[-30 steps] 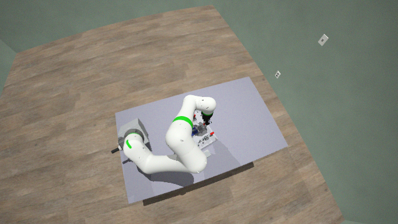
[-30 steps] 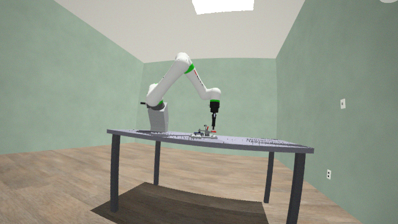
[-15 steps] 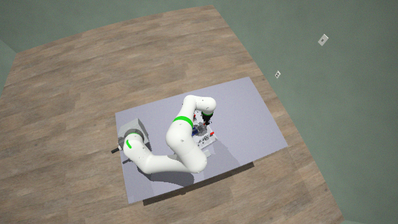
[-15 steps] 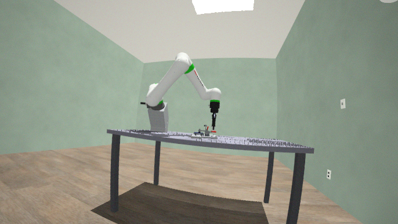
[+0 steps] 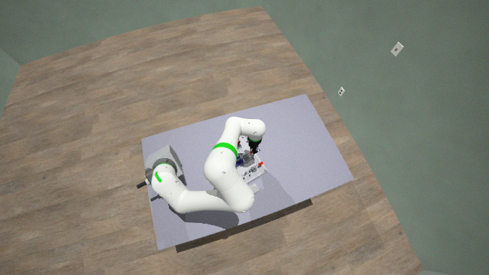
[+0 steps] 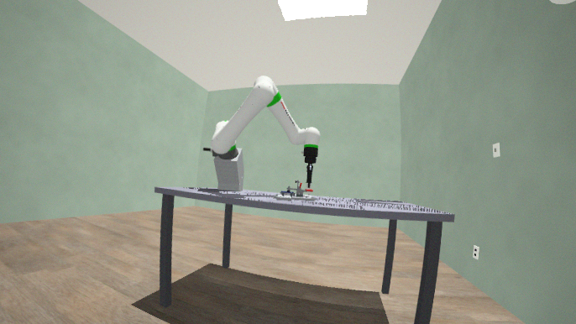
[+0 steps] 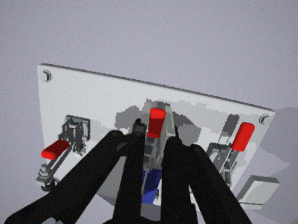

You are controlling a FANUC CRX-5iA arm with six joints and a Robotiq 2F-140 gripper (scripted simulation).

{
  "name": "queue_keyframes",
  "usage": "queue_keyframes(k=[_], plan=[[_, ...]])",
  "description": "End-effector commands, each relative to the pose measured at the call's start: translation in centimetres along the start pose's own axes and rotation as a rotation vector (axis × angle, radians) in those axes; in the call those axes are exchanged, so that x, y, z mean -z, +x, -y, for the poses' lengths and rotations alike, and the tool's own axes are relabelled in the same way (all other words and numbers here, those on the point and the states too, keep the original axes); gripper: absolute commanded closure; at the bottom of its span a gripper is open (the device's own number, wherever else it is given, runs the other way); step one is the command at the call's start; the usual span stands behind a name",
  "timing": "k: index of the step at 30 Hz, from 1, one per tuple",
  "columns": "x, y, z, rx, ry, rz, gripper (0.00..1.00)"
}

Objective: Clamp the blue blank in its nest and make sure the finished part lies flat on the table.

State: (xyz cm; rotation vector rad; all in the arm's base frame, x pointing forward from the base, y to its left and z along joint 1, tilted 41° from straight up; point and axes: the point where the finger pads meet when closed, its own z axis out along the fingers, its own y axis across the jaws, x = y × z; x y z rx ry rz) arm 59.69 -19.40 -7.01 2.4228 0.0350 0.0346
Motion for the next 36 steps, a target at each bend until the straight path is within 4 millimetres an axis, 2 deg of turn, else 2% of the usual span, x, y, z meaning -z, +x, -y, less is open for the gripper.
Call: queue_keyframes(k=[1, 26, 27, 36], plan=[[-0.05, -0.08, 0.01, 0.0, 0.0, 0.002, 1.0], [-0.6, 0.15, 0.01, 0.0, 0.0, 0.002, 1.0], [-0.6, 0.15, 0.01, 0.0, 0.0, 0.002, 0.72], [-0.6, 0.15, 0.01, 0.0, 0.0, 0.002, 0.72]])
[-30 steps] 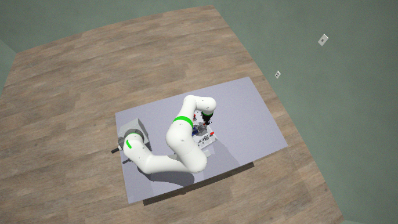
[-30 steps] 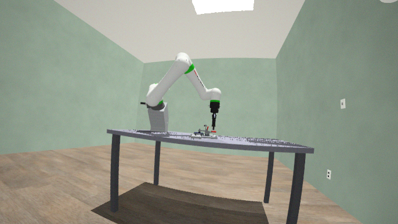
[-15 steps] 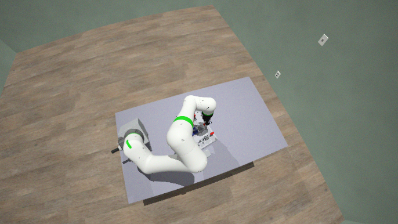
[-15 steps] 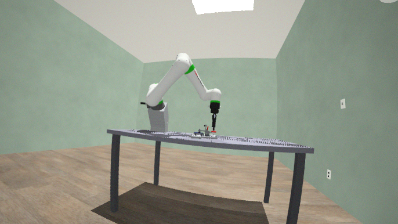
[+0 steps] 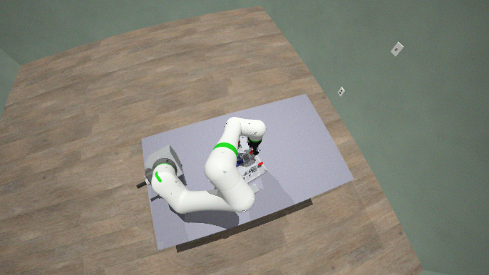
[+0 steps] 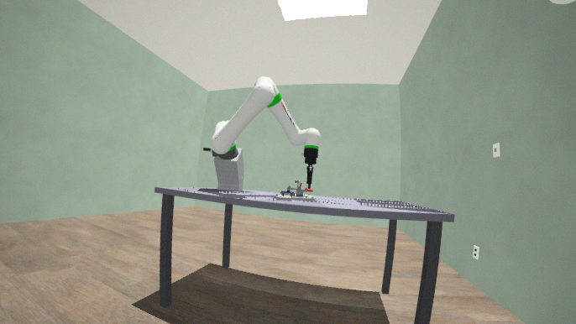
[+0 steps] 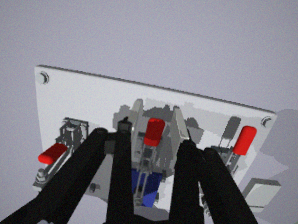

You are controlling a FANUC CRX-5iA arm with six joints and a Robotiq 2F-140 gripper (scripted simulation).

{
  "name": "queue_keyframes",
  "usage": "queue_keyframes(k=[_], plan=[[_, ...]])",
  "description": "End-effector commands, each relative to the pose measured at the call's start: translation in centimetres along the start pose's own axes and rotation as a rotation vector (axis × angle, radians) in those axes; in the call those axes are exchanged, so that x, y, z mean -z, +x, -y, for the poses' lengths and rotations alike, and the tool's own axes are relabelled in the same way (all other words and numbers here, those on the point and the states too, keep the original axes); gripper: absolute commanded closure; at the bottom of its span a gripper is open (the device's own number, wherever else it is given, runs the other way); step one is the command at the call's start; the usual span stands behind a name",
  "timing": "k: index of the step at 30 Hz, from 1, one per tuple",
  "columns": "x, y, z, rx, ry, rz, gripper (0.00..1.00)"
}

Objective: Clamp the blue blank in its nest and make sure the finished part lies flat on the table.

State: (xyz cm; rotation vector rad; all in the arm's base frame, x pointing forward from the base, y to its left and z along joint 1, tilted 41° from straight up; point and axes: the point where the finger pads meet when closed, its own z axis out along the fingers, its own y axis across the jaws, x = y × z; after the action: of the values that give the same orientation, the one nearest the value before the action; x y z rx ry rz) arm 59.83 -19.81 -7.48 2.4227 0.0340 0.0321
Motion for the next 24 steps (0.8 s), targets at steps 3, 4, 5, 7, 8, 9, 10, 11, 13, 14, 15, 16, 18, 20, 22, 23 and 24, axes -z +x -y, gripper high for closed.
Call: queue_keyframes(k=[3, 4, 5, 7, 8, 9, 10, 11, 13, 14, 15, 16, 18, 20, 22, 23, 24], plan=[[0.0, 0.0, 0.0, 0.0, 0.0, 0.0, 0.72], [0.0, 0.0, 0.0, 0.0, 0.0, 0.0, 0.72], [0.0, 0.0, 0.0, 0.0, 0.0, 0.0, 0.72], [0.0, 0.0, 0.0, 0.0, 0.0, 0.0, 0.72], [0.0, 0.0, 0.0, 0.0, 0.0, 0.0, 0.72], [0.0, 0.0, 0.0, 0.0, 0.0, 0.0, 0.72], [0.0, 0.0, 0.0, 0.0, 0.0, 0.0, 0.72], [0.0, 0.0, 0.0, 0.0, 0.0, 0.0, 0.72], [0.0, 0.0, 0.0, 0.0, 0.0, 0.0, 0.72], [0.0, 0.0, 0.0, 0.0, 0.0, 0.0, 0.72], [0.0, 0.0, 0.0, 0.0, 0.0, 0.0, 0.72], [0.0, 0.0, 0.0, 0.0, 0.0, 0.0, 0.72], [0.0, 0.0, 0.0, 0.0, 0.0, 0.0, 0.72], [0.1, 0.0, 0.0, 0.0, 0.0, 0.0, 0.72], [0.4, 0.0, 0.0, 0.0, 0.0, 0.0, 0.72], [0.7, 0.0, 0.0, 0.0, 0.0, 0.0, 0.72], [1.0, 0.0, 0.0, 0.0, 0.0, 0.0, 0.72]])
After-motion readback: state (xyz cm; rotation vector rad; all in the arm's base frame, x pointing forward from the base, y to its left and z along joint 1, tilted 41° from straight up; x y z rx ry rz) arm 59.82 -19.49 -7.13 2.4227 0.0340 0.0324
